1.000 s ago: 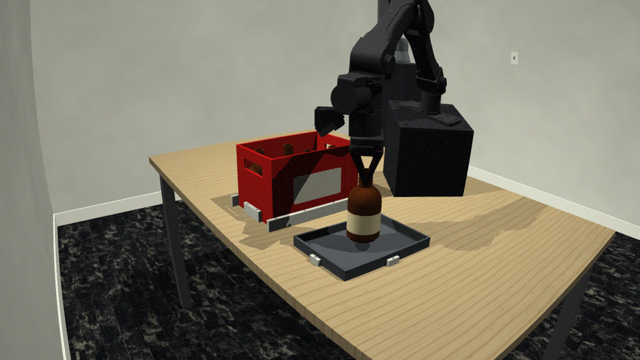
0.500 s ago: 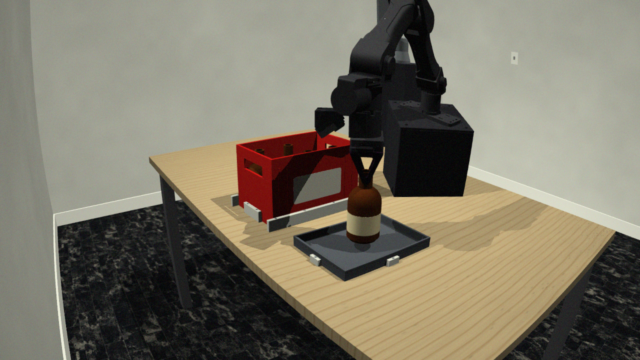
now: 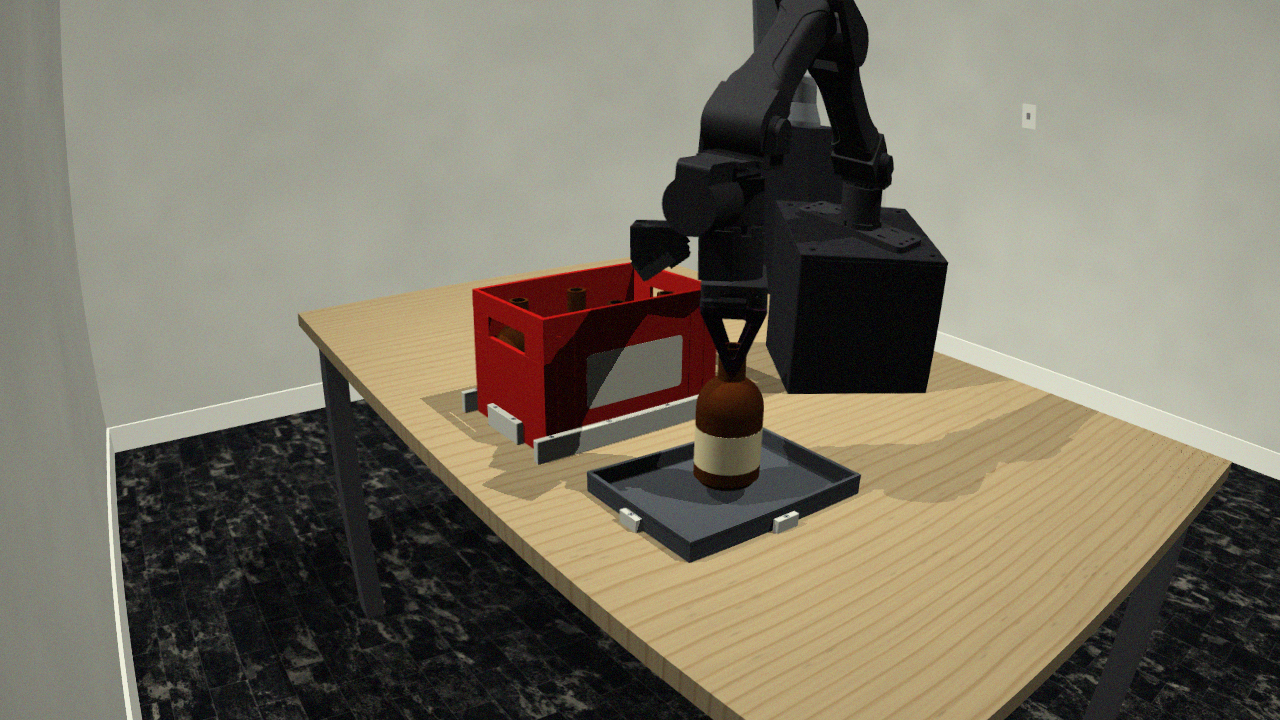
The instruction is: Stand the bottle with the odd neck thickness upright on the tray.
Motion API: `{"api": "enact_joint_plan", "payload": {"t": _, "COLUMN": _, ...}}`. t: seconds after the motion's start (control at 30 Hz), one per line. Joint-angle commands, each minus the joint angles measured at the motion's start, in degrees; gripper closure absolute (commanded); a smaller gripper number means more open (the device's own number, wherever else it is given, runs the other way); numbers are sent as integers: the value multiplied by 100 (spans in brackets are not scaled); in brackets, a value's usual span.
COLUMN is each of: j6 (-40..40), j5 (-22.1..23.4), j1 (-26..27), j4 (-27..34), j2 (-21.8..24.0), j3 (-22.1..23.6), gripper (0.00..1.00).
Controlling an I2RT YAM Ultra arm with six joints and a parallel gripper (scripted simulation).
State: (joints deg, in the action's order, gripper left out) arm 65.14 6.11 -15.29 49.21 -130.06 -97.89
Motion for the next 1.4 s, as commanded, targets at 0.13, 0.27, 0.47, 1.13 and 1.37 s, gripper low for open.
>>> {"api": "enact_joint_plan", "payload": {"t": 0.13, "j6": 35, "j5": -64, "j1": -27, "j4": -130, "j2": 106, "j3": 99, "gripper": 100}}
{"api": "enact_joint_plan", "payload": {"t": 0.27, "j6": 38, "j5": -64, "j1": -33, "j4": -162, "j2": 99, "j3": 77, "gripper": 100}}
{"api": "enact_joint_plan", "payload": {"t": 0.47, "j6": 39, "j5": -65, "j1": -43, "j4": -233, "j2": 77, "j3": 167, "gripper": 100}}
{"api": "enact_joint_plan", "payload": {"t": 1.13, "j6": 44, "j5": -65, "j1": -42, "j4": -355, "j2": 90, "j3": 240, "gripper": 100}}
{"api": "enact_joint_plan", "payload": {"t": 1.37, "j6": 45, "j5": -66, "j1": -42, "j4": -356, "j2": 59, "j3": 266, "gripper": 100}}
